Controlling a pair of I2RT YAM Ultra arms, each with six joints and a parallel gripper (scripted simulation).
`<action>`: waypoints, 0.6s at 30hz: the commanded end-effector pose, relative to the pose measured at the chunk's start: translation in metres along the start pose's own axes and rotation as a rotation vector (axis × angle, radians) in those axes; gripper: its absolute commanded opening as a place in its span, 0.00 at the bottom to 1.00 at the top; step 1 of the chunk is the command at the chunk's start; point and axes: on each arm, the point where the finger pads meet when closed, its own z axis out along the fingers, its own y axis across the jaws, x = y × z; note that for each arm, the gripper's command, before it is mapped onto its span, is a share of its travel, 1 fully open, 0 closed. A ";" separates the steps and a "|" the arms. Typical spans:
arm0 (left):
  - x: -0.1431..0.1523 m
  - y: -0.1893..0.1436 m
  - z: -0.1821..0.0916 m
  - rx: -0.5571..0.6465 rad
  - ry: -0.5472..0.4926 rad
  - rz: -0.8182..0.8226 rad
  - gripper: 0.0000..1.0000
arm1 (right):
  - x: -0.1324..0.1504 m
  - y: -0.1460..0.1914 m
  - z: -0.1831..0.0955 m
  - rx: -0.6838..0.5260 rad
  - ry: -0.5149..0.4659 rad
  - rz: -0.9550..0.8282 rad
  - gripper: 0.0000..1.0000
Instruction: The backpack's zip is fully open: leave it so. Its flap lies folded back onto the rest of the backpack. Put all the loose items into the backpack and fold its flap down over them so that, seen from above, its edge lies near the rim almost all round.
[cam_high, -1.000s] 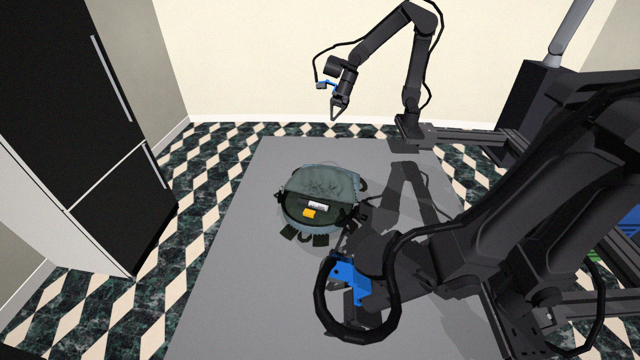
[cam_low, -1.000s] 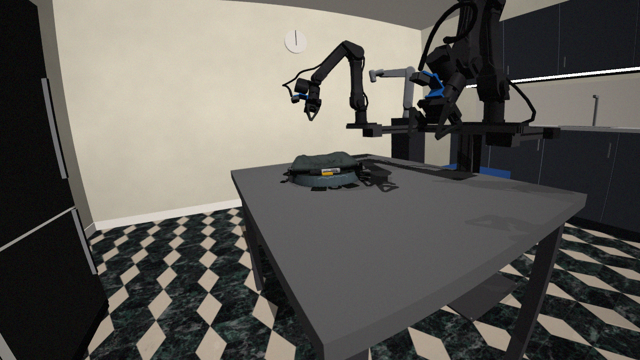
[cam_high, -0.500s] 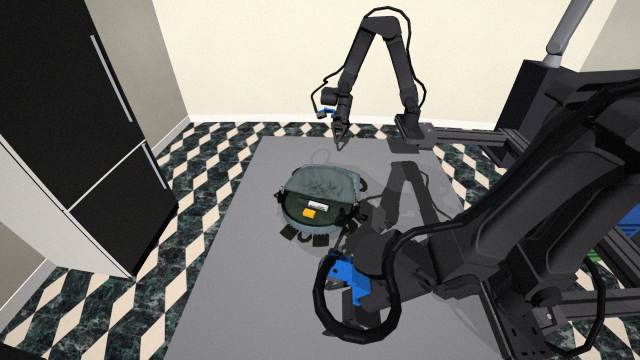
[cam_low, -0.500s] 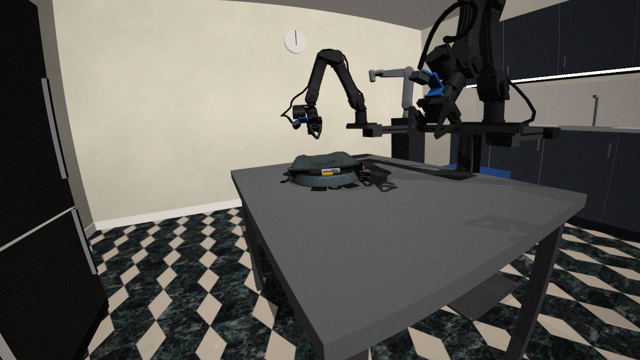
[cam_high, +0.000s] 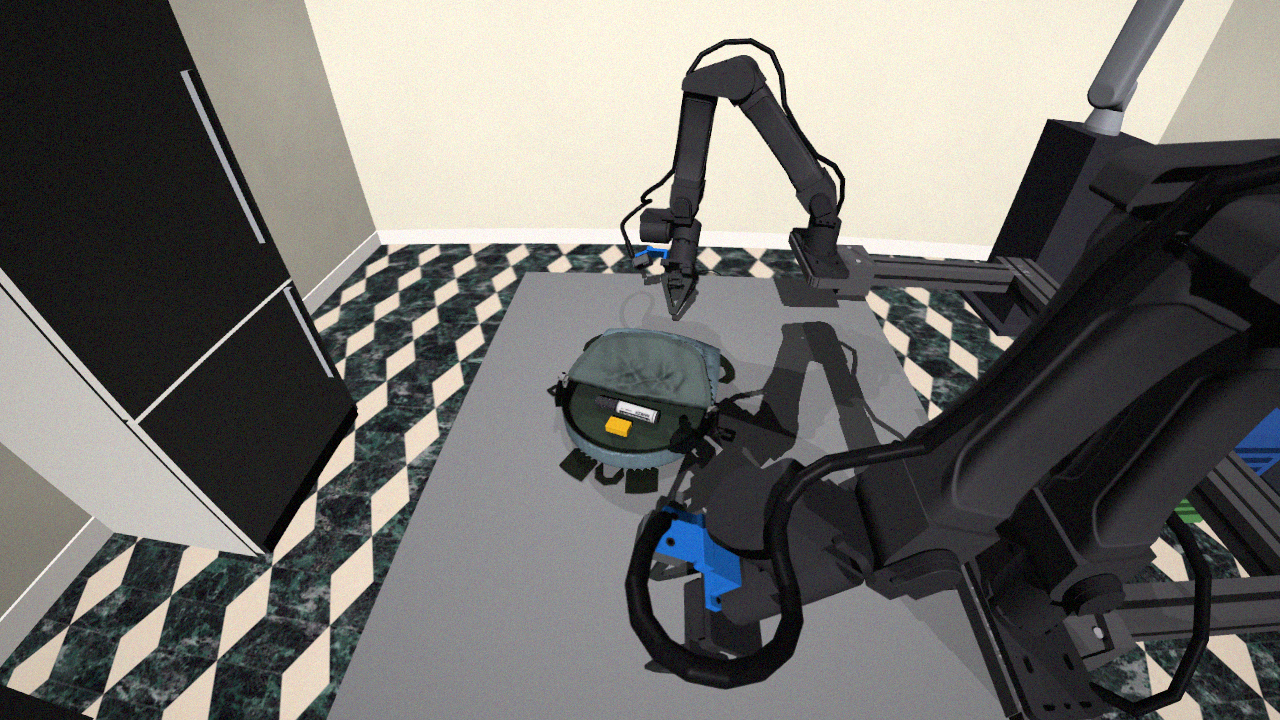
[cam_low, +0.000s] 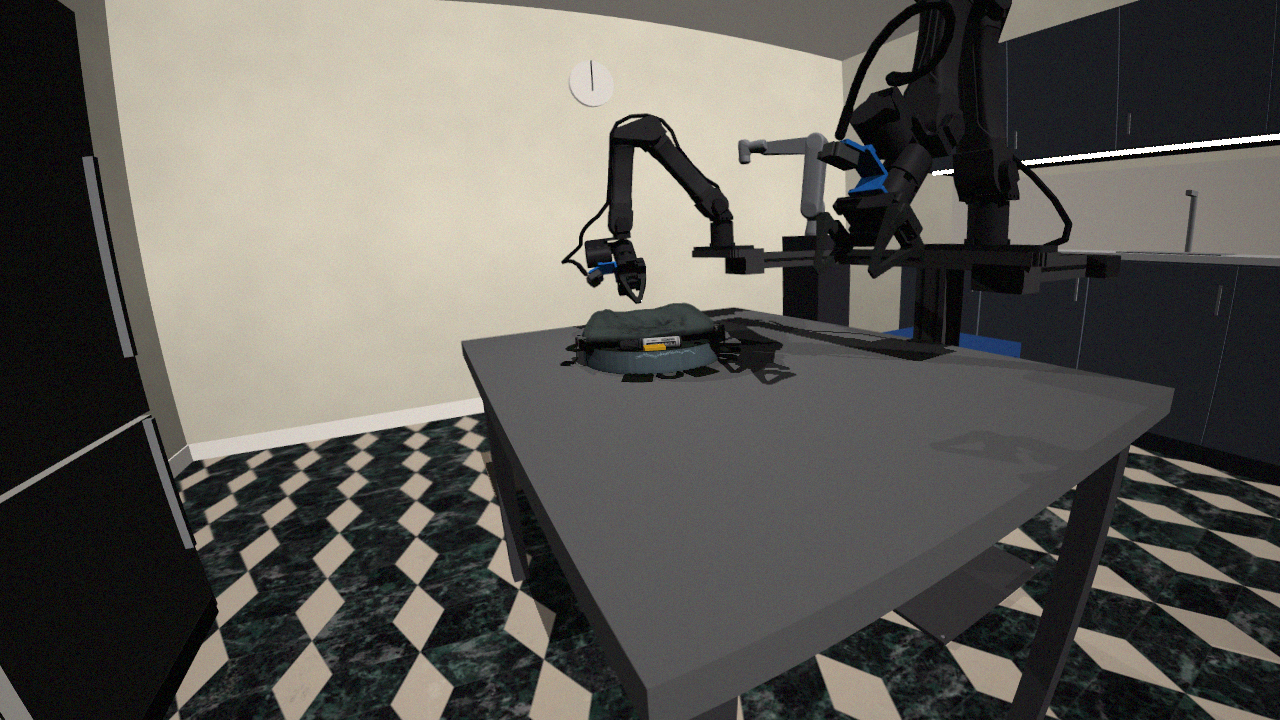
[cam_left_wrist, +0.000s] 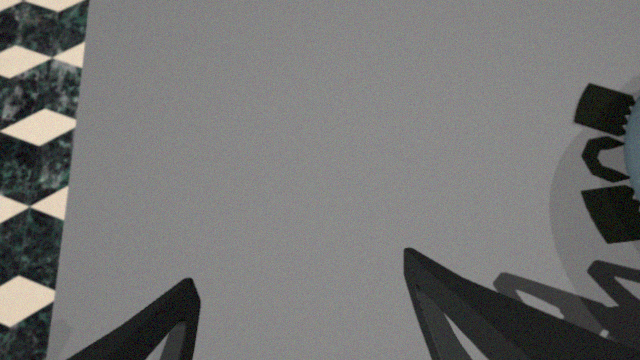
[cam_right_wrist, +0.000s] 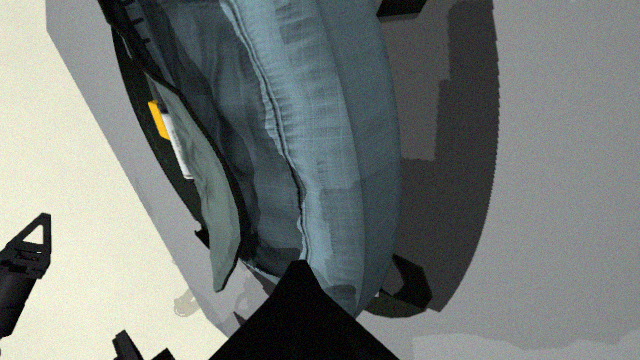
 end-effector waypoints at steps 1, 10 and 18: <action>-0.010 -0.002 0.001 0.004 -0.021 0.004 0.90 | -0.031 0.019 -0.006 -0.031 -0.074 -0.112 0.00; -0.010 -0.002 0.001 0.004 -0.021 0.004 0.90 | -0.006 0.014 0.029 -0.028 -0.022 -0.044 0.00; -0.010 -0.002 0.001 0.004 -0.021 0.004 0.90 | -0.009 0.018 0.046 -0.017 -0.025 -0.046 0.00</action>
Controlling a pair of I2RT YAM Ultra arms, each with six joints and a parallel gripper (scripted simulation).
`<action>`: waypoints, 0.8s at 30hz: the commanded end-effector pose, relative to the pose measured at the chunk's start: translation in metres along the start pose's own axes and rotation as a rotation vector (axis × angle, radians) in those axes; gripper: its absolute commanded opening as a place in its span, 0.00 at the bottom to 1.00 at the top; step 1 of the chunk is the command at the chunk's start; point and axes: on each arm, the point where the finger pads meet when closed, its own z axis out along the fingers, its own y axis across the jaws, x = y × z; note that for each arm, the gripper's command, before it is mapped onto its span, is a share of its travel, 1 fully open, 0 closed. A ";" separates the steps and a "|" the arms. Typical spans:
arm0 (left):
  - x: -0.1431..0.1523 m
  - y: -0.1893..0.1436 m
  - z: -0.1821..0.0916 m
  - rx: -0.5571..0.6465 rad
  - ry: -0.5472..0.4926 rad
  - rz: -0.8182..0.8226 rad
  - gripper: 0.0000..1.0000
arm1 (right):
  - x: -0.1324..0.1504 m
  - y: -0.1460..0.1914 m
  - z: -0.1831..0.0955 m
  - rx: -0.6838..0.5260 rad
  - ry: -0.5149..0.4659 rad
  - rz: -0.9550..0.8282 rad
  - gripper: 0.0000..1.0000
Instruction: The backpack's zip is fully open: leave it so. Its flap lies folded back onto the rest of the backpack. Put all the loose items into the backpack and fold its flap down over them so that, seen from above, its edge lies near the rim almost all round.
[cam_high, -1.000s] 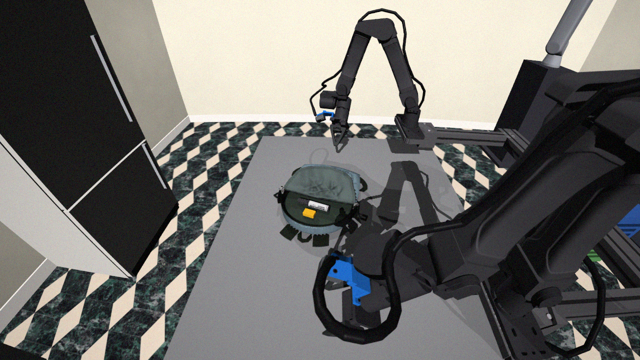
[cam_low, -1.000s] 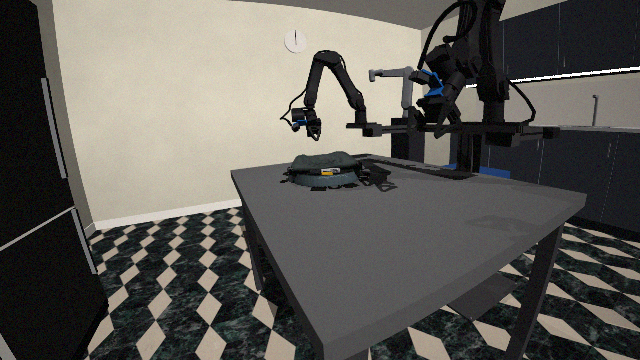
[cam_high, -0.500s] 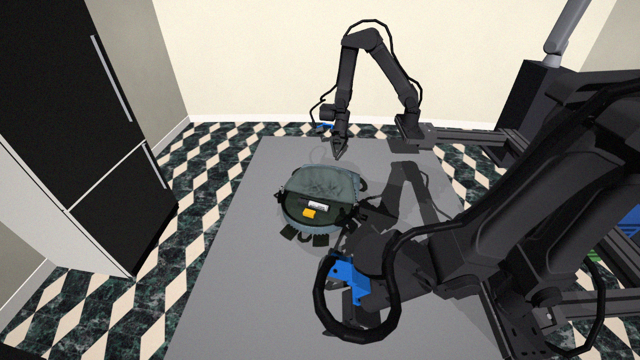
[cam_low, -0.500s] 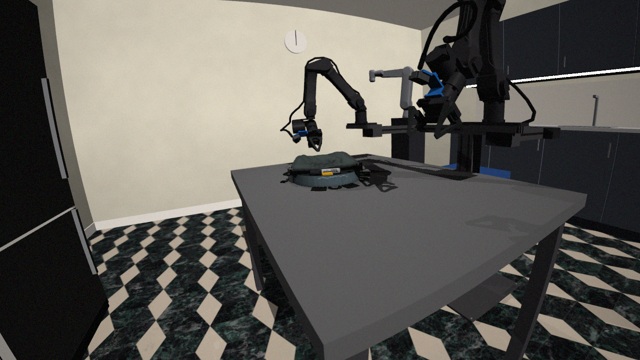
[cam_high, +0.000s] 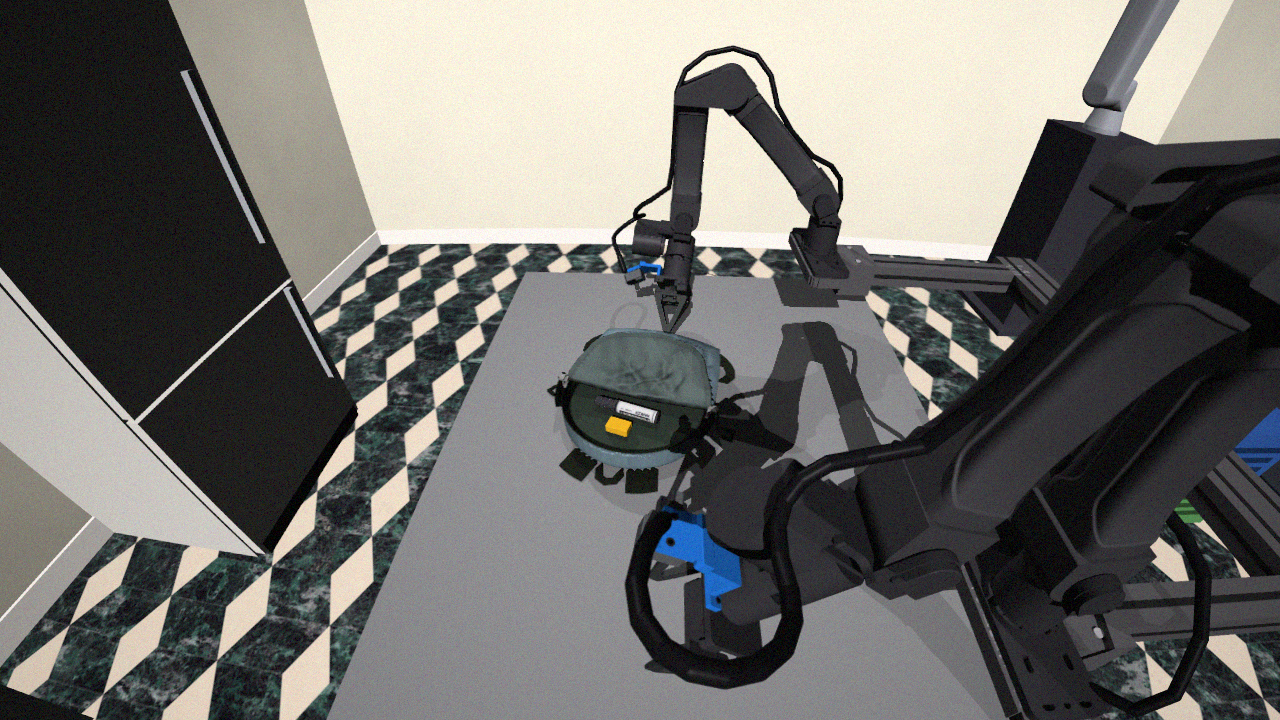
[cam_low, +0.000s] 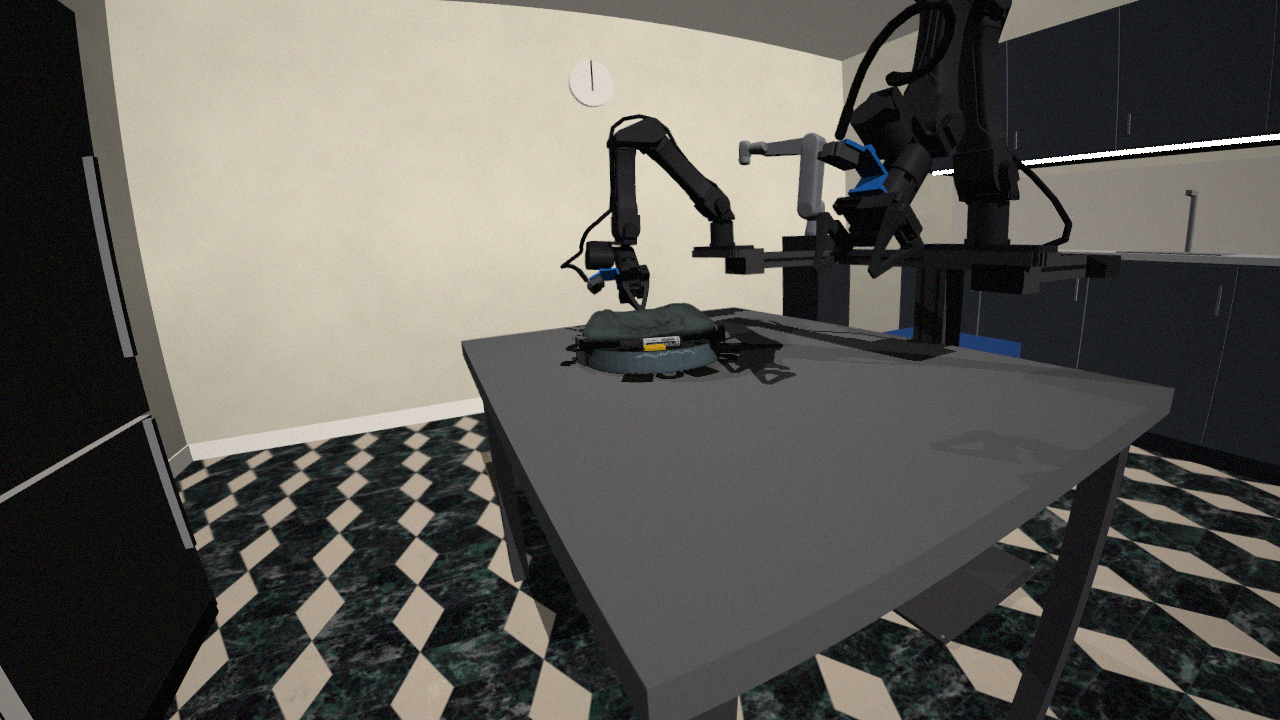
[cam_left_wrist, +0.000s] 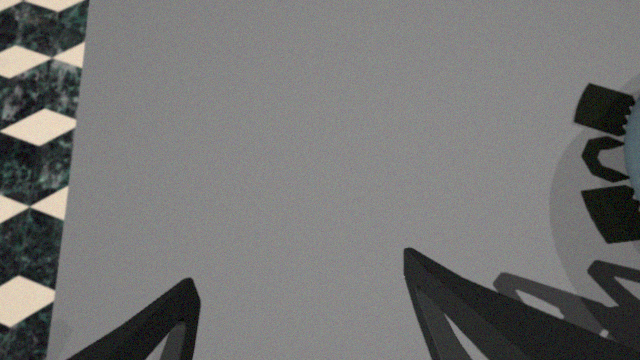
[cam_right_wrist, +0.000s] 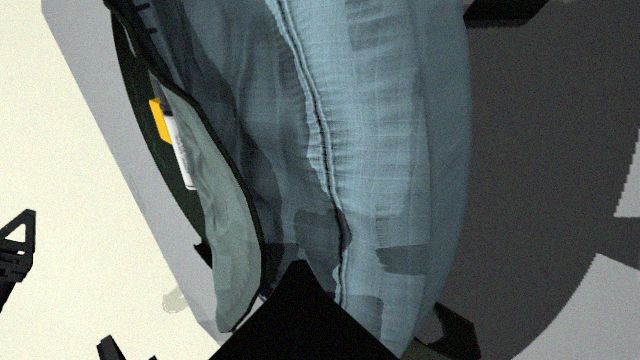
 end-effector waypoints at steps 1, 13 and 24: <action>-0.010 -0.002 0.001 0.004 -0.021 0.004 0.90 | -0.018 0.005 0.003 -0.012 -0.053 -0.014 0.00; -0.010 -0.002 0.001 0.004 -0.021 0.004 0.90 | -0.013 0.001 -0.003 -0.014 -0.059 0.008 0.00; -0.010 -0.002 0.001 0.004 -0.021 0.004 0.90 | -0.024 0.006 0.007 -0.013 -0.062 -0.024 0.00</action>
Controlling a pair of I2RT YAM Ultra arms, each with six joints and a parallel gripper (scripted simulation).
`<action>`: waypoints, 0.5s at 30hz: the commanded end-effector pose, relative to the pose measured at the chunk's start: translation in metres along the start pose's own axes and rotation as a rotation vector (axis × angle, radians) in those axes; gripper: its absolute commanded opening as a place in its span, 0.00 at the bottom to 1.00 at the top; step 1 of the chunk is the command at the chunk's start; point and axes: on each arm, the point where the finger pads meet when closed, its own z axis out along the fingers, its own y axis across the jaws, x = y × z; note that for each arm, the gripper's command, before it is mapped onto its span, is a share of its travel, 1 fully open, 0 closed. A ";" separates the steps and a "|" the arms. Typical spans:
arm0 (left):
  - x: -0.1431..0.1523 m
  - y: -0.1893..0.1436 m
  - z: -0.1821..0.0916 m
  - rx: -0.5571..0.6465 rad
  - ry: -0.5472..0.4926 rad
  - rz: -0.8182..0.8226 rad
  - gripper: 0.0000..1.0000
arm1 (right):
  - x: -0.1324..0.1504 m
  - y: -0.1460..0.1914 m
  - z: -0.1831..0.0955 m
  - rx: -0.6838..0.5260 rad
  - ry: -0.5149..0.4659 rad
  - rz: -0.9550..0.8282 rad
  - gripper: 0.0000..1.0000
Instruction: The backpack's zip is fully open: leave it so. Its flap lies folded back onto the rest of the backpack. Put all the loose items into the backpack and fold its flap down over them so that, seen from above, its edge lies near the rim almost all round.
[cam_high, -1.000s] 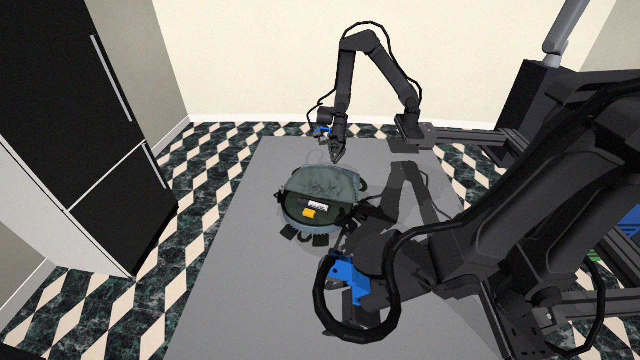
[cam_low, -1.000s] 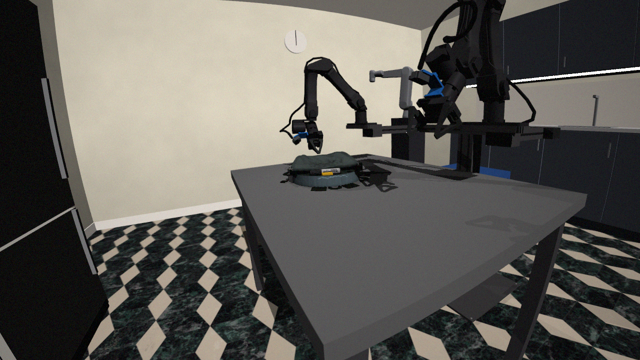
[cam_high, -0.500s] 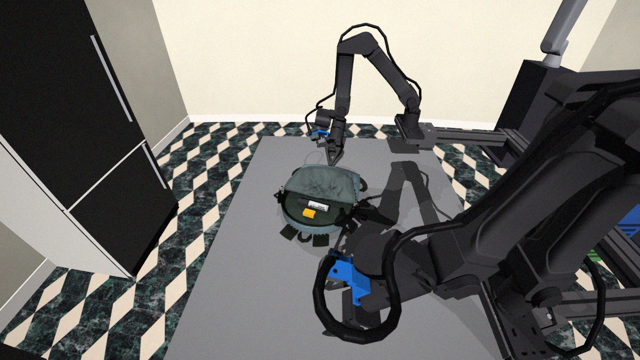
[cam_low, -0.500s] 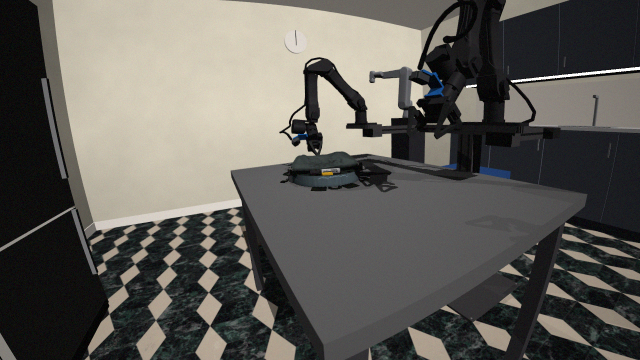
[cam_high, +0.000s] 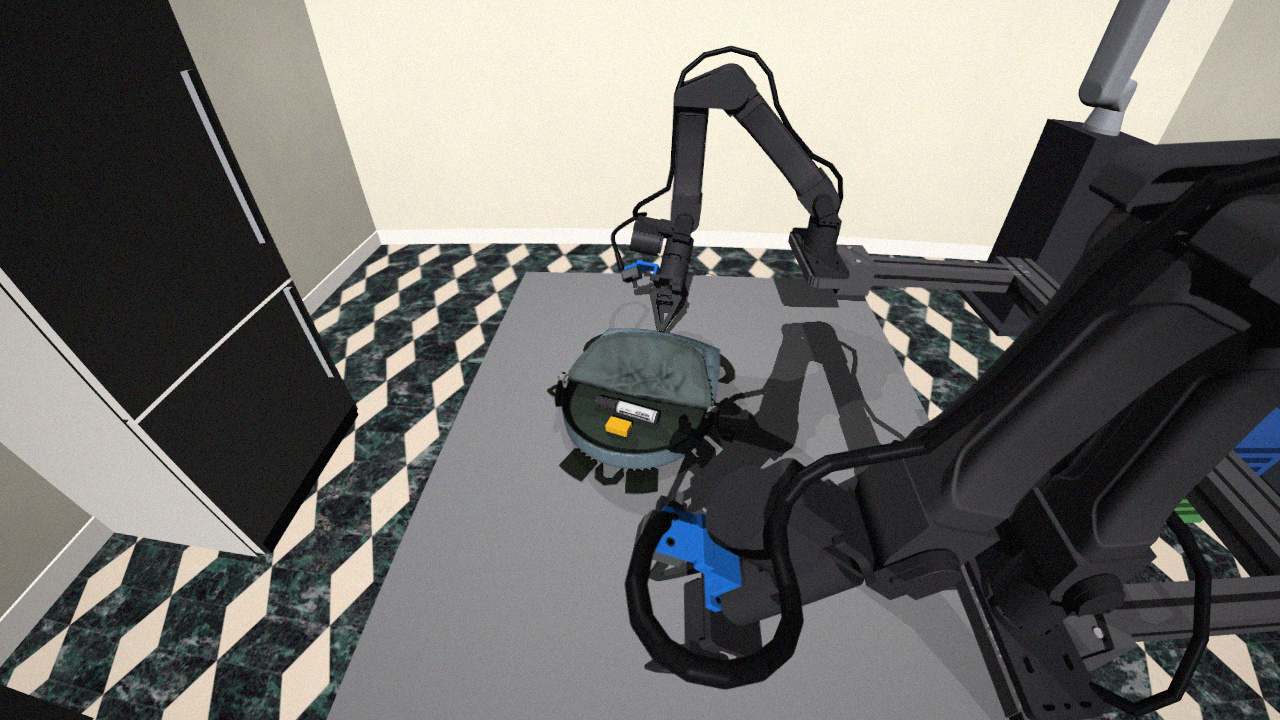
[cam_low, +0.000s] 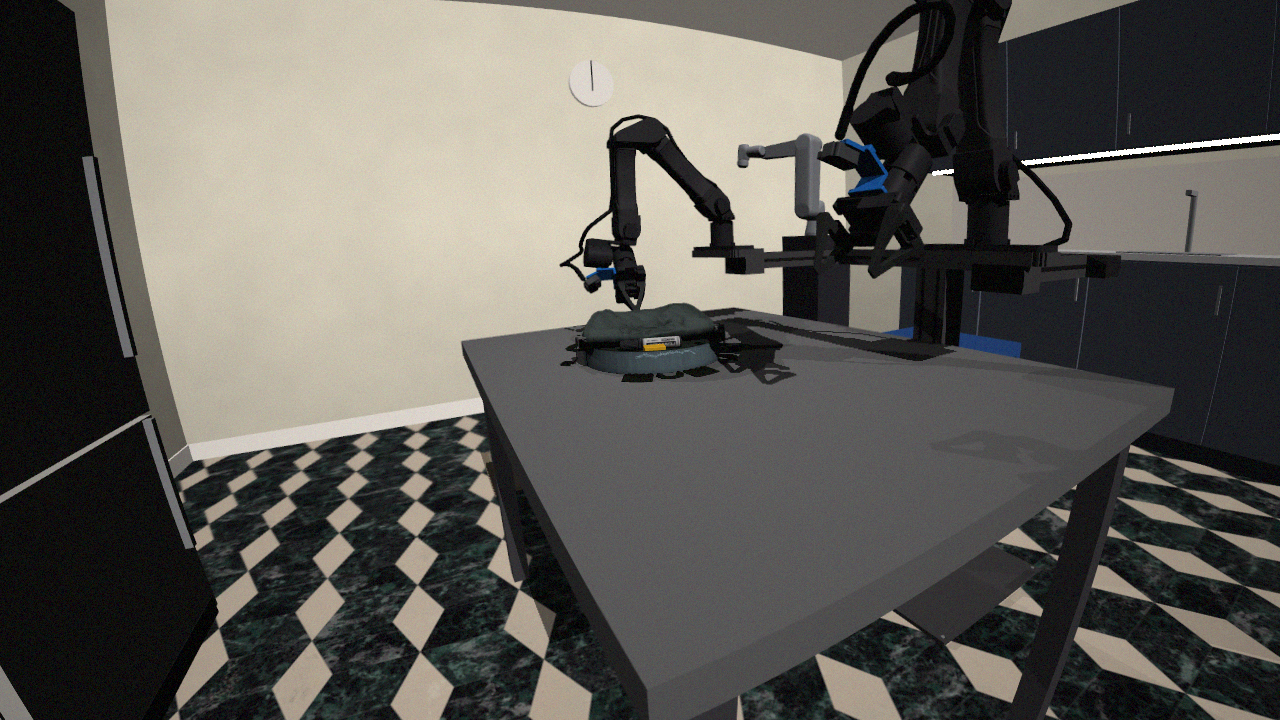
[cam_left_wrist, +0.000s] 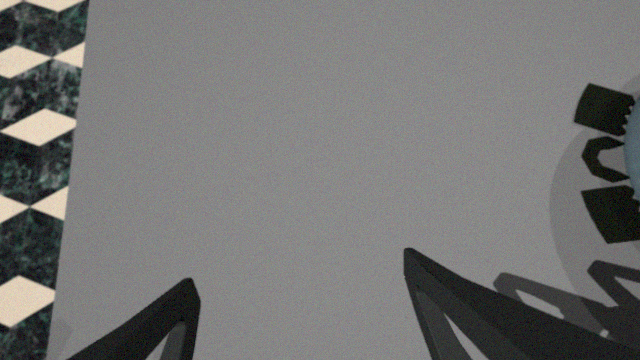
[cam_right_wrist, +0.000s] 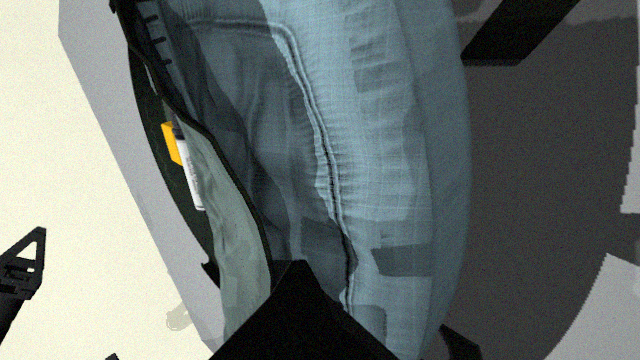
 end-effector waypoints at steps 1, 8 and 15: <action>-0.010 -0.002 0.001 0.004 -0.021 0.004 0.90 | -0.011 0.005 0.008 -0.007 -0.013 -0.028 0.00; -0.010 -0.002 0.001 0.004 -0.021 0.004 0.90 | -0.004 0.005 0.014 -0.004 -0.004 -0.017 0.00; -0.010 -0.002 0.001 0.004 -0.021 0.004 0.90 | -0.009 0.008 0.020 -0.005 -0.011 -0.025 0.00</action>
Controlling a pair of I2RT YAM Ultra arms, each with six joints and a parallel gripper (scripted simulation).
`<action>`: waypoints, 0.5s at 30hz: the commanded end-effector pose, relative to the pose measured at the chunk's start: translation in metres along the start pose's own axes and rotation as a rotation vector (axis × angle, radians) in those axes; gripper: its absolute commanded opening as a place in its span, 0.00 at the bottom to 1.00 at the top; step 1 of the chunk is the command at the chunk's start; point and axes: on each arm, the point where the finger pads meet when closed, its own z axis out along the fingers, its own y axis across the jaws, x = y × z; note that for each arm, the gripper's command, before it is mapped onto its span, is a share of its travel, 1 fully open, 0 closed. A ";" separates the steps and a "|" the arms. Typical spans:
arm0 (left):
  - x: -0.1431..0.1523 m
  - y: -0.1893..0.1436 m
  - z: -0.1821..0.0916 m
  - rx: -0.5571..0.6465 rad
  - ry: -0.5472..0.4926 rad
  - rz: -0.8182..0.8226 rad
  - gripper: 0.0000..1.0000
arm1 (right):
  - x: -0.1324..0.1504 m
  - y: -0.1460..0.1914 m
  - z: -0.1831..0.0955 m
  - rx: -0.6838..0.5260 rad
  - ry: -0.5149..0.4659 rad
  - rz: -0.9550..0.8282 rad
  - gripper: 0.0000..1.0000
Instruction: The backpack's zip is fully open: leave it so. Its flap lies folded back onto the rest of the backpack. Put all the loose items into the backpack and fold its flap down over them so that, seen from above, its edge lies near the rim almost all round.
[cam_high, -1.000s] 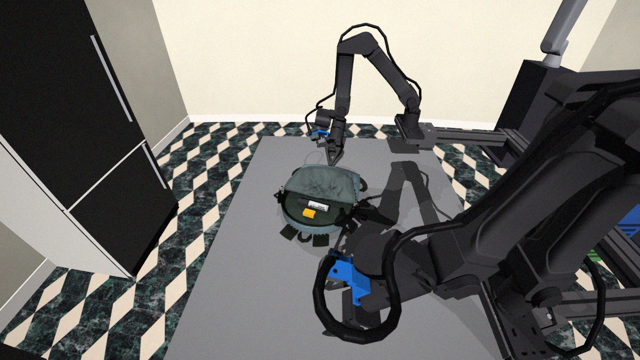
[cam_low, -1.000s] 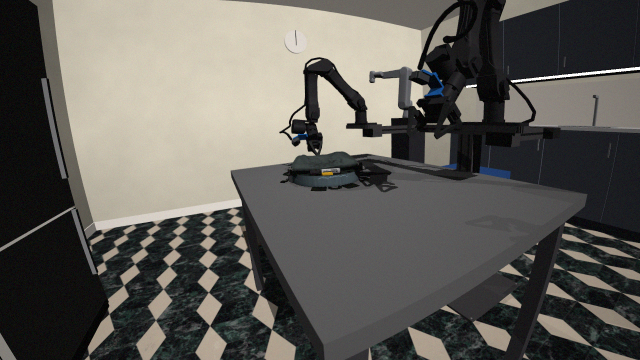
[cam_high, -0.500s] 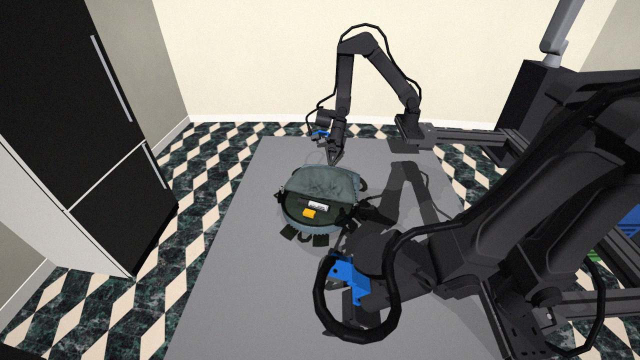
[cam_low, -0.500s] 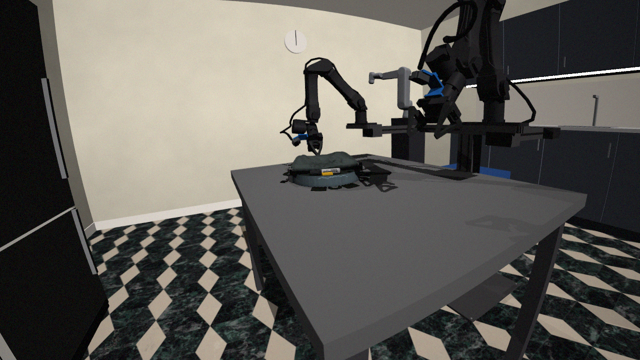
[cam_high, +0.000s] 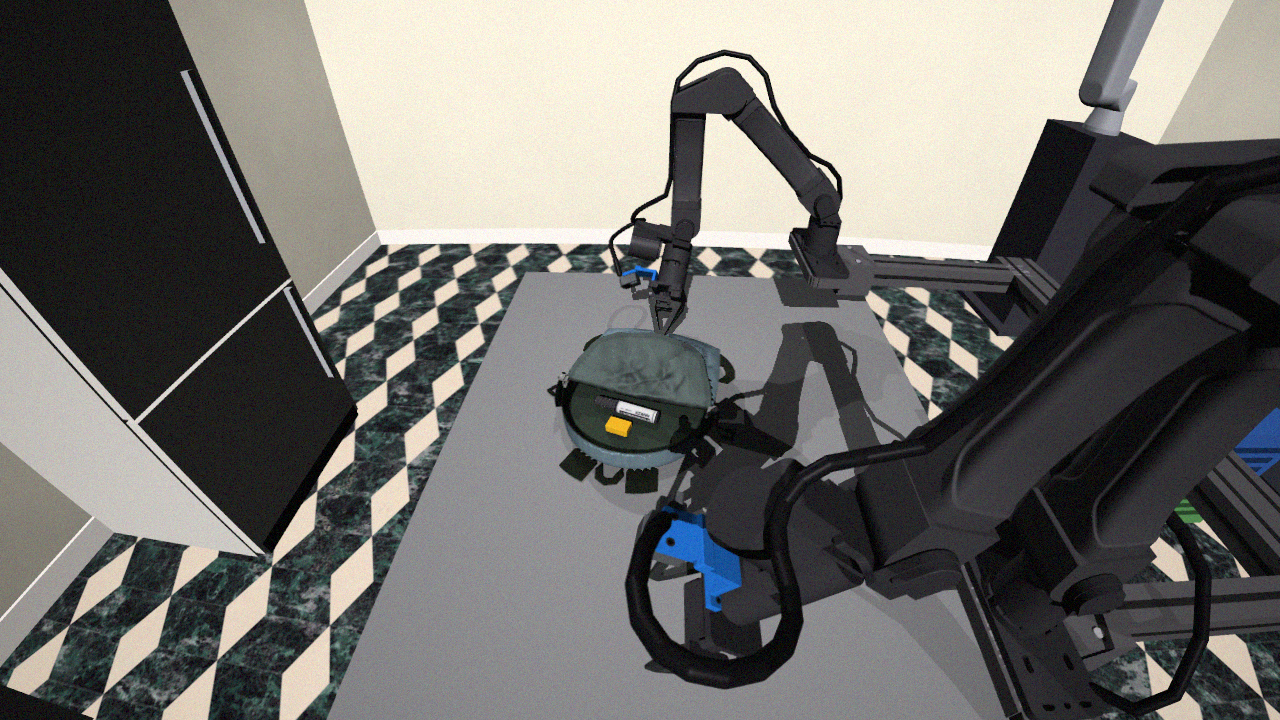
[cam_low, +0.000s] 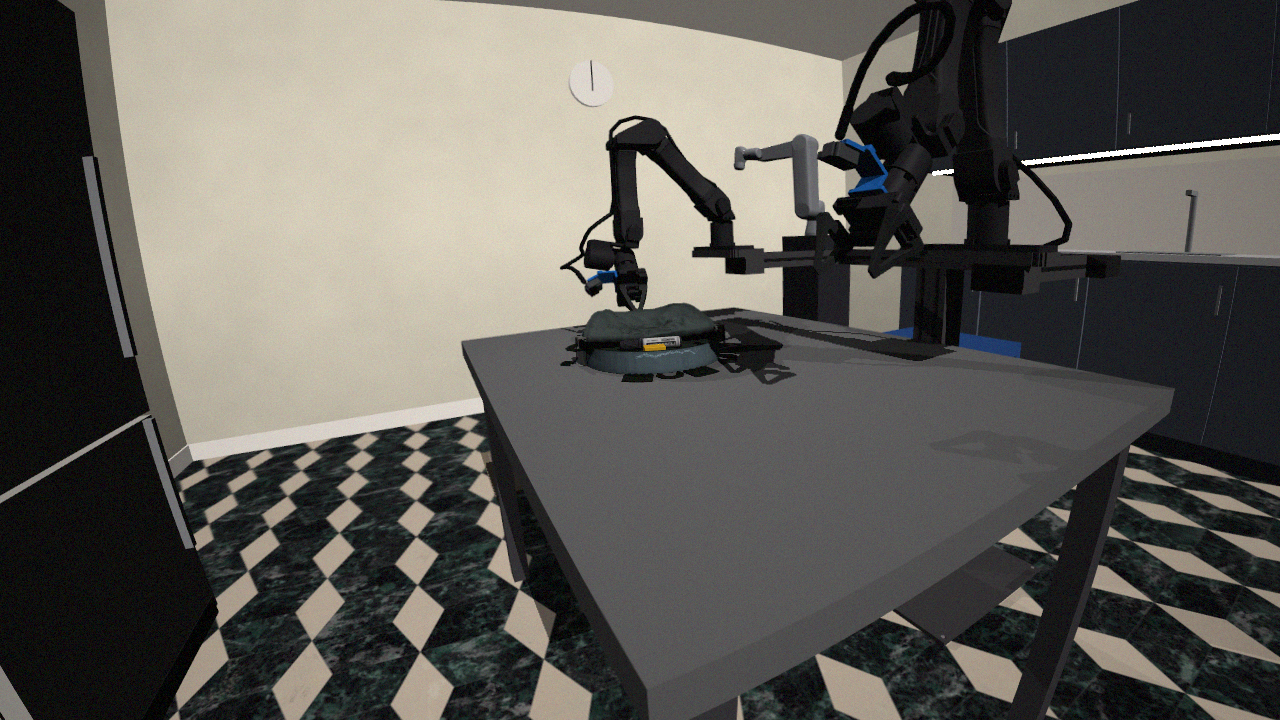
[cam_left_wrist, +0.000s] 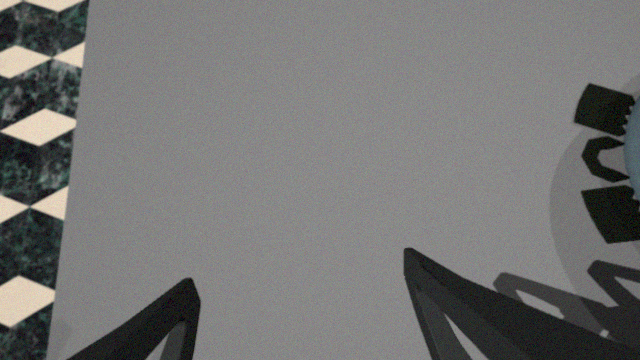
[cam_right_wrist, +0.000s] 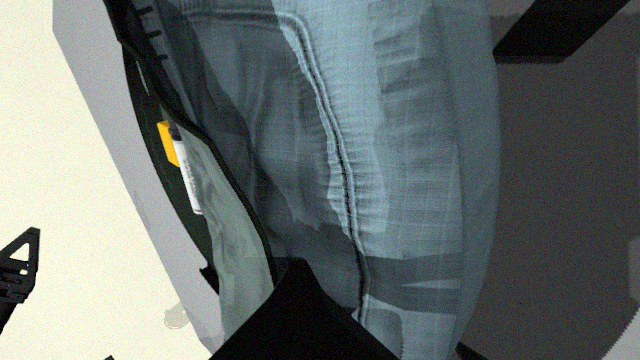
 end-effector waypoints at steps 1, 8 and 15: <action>-0.010 -0.002 0.001 0.004 -0.021 0.004 0.90 | -0.011 0.005 0.007 -0.007 -0.021 -0.022 0.00; -0.010 -0.002 0.001 0.004 -0.021 0.004 0.90 | -0.013 0.007 0.013 -0.008 -0.023 -0.024 0.00; -0.010 -0.002 0.001 0.004 -0.021 0.004 0.90 | -0.013 0.008 0.018 -0.005 -0.024 -0.024 0.00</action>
